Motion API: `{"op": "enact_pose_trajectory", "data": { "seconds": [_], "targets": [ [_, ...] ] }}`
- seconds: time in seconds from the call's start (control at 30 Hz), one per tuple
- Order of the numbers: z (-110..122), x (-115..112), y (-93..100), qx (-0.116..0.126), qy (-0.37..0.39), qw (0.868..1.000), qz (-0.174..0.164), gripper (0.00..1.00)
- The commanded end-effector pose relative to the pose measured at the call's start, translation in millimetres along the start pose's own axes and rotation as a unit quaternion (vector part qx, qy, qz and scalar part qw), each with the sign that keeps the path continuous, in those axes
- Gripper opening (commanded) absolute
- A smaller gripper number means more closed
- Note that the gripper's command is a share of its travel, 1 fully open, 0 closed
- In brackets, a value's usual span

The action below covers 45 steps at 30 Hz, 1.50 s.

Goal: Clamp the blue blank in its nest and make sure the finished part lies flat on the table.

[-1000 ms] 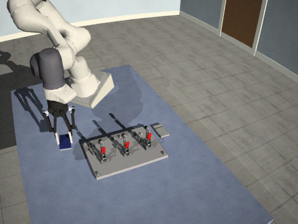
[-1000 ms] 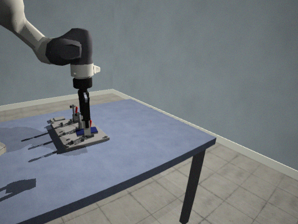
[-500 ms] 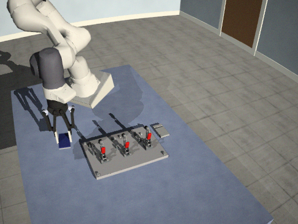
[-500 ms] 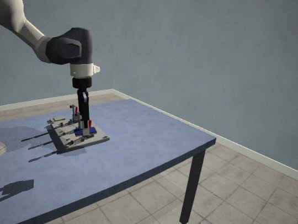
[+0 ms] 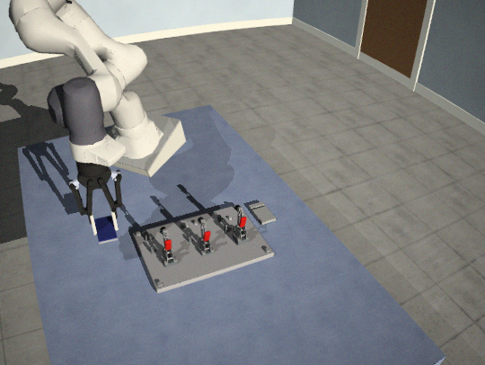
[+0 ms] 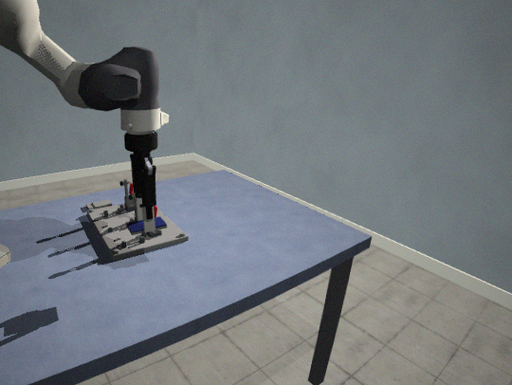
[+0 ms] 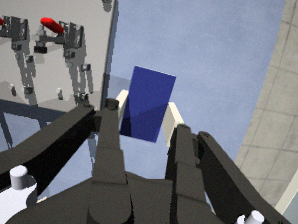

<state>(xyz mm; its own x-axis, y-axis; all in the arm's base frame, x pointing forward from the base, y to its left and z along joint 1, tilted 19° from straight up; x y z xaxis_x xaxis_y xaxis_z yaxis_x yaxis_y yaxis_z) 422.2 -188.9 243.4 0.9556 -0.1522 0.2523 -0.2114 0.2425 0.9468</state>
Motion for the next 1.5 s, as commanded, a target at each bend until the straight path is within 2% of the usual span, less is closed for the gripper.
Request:
{"op": "enact_pose_trajectory", "data": {
  "seconds": [0.0,0.57,1.07,1.47],
  "targets": [
    [2.0,-0.6,0.3,-0.003,0.036,0.999,-0.002,0.00],
    [2.6,-4.6,-6.2,-0.003,0.036,0.999,-0.002,0.00],
    [4.3,-14.7,-22.2,-0.003,0.036,0.999,-0.002,0.00],
    [4.8,-17.8,-27.2,-0.003,0.036,0.999,-0.002,0.00]
  ]
}}
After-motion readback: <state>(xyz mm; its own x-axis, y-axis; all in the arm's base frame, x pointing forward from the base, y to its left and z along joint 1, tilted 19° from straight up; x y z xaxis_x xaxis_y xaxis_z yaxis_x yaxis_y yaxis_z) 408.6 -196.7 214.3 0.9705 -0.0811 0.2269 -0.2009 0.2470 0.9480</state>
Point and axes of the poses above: the point where the finger pads meet when closed, its own y axis back along the fingers, its own z axis across the jaws, x = y × z, the point moved 1 cm from there along y, back along the fingers, and after that the axes turned 5 degrees about -y, right-handed, at the moved point
